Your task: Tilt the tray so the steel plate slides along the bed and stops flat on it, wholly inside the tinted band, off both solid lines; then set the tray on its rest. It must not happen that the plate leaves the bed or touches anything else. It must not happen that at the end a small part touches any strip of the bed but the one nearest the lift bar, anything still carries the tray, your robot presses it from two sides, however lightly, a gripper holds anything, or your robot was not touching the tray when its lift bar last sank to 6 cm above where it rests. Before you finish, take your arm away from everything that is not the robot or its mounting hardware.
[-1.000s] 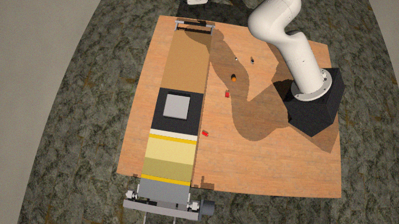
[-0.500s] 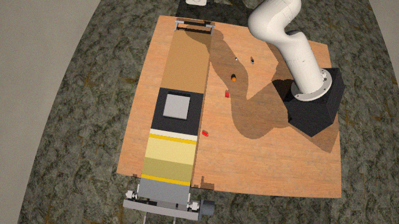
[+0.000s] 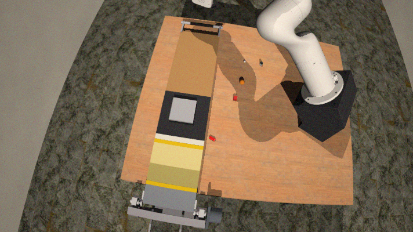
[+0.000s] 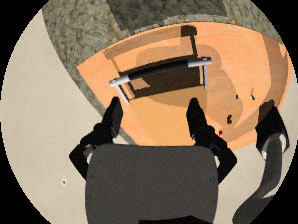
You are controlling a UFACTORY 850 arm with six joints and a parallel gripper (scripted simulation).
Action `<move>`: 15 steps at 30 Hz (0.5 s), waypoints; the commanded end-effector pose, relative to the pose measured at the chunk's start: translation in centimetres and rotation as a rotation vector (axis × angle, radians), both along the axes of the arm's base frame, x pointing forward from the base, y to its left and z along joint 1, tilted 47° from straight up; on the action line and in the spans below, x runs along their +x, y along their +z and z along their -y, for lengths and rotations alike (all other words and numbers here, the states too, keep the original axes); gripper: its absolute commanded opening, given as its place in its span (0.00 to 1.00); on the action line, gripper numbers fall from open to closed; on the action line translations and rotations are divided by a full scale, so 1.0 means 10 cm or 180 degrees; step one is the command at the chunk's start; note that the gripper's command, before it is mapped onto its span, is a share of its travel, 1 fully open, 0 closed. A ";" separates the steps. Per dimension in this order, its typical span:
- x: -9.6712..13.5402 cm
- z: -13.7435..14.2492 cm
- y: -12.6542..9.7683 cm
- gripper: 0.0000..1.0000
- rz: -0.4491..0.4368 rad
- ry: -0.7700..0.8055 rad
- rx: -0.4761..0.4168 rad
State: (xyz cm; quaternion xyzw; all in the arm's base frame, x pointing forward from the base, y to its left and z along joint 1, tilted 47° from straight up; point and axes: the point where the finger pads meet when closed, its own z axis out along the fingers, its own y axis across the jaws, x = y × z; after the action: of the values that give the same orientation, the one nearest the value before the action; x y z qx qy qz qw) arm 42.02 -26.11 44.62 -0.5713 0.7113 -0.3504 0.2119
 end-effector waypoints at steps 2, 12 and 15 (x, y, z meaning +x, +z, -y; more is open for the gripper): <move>0.02 0.01 0.00 1.00 0.0058 -0.0329 0.0320; 0.04 0.01 -0.03 1.00 0.0230 -0.0780 0.0785; 0.05 0.02 -0.04 1.00 0.0290 -0.0937 0.0946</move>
State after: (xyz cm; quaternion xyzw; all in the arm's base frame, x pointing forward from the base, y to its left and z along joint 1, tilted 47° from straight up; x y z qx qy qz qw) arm 42.39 -26.23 44.27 -0.4459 0.7959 -0.3111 0.2663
